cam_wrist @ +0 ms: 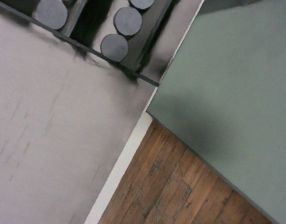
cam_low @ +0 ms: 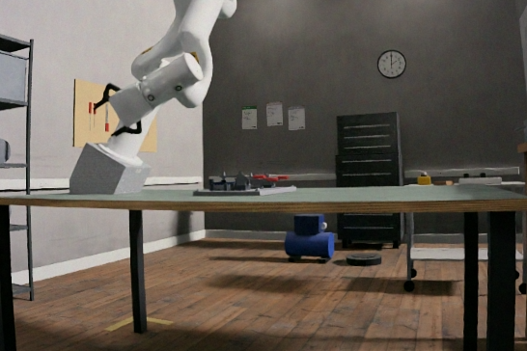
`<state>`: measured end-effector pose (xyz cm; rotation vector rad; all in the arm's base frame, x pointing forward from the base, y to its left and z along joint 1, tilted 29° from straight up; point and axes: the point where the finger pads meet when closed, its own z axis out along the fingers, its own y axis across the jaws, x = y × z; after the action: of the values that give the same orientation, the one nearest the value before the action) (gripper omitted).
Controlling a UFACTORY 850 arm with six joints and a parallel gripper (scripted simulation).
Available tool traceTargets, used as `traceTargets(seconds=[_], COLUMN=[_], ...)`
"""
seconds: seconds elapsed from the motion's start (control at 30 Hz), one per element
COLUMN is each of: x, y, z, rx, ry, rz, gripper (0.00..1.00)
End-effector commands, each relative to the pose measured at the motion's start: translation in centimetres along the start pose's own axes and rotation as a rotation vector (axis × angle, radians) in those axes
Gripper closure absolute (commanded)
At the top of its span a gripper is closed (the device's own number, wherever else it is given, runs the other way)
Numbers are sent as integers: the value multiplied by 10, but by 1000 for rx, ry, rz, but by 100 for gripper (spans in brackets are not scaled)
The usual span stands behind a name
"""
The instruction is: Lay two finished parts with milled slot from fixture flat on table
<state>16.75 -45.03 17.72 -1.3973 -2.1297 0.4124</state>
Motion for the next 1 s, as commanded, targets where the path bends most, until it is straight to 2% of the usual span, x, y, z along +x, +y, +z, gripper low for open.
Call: traceTargets(seconds=[0.0,0.67,0.77,0.9,0.93,0.97], x=[0,3,14,43,47,53], y=[-1,5,26,75,81,91], z=[-1,-4,-16,-46,-50,-56], rx=[0,-16,-74,-239,-239,-291], ry=[-1,-5,-16,-29,-29,-27], rz=[1,20,91,289,289,352], gripper=[0,0,0,0,0,0])
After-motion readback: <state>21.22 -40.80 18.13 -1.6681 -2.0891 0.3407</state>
